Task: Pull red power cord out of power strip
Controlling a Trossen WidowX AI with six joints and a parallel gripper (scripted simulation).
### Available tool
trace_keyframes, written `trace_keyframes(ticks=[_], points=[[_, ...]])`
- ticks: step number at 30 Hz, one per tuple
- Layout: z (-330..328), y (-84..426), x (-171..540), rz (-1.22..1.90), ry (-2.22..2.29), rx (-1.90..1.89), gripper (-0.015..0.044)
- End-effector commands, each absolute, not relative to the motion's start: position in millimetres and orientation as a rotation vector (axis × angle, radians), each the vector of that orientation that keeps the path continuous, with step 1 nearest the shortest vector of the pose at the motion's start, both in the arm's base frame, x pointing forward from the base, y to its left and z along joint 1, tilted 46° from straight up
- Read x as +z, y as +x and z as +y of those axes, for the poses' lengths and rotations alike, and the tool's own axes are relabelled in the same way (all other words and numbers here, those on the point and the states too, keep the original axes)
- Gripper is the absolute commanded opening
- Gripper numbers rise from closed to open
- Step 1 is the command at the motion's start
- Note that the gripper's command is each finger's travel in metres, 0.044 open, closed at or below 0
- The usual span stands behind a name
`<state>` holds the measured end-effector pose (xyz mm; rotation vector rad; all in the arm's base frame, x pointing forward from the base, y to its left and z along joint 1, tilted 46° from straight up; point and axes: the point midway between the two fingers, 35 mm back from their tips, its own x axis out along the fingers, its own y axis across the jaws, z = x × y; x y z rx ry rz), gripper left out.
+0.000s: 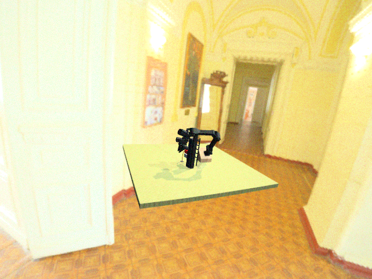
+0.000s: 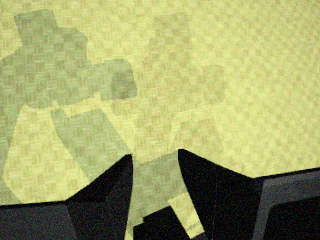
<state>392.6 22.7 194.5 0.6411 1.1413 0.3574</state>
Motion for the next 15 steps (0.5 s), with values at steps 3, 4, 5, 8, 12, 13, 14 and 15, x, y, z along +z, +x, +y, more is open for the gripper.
trace_keyframes(ticks=[3, 4, 5, 8, 12, 13, 14, 15], points=[[-29, 373, 149, 1.306, 0.943, 0.092, 0.016], [-31, 371, 145, 1.322, 0.969, 0.071, 0.016], [-34, 367, 141, 1.346, 1.003, 0.044, 0.016], [-48, 346, 118, 1.463, 1.18, -0.104, 0.016], [-66, 301, 84, 1.677, 1.534, -0.424, 0.016], [-69, 292, 80, 1.715, 1.599, -0.487, 0.016], [-70, 287, 77, 1.737, 1.638, -0.525, 0.016], [-70, 285, 76, 1.744, 1.65, -0.538, 0.016]])
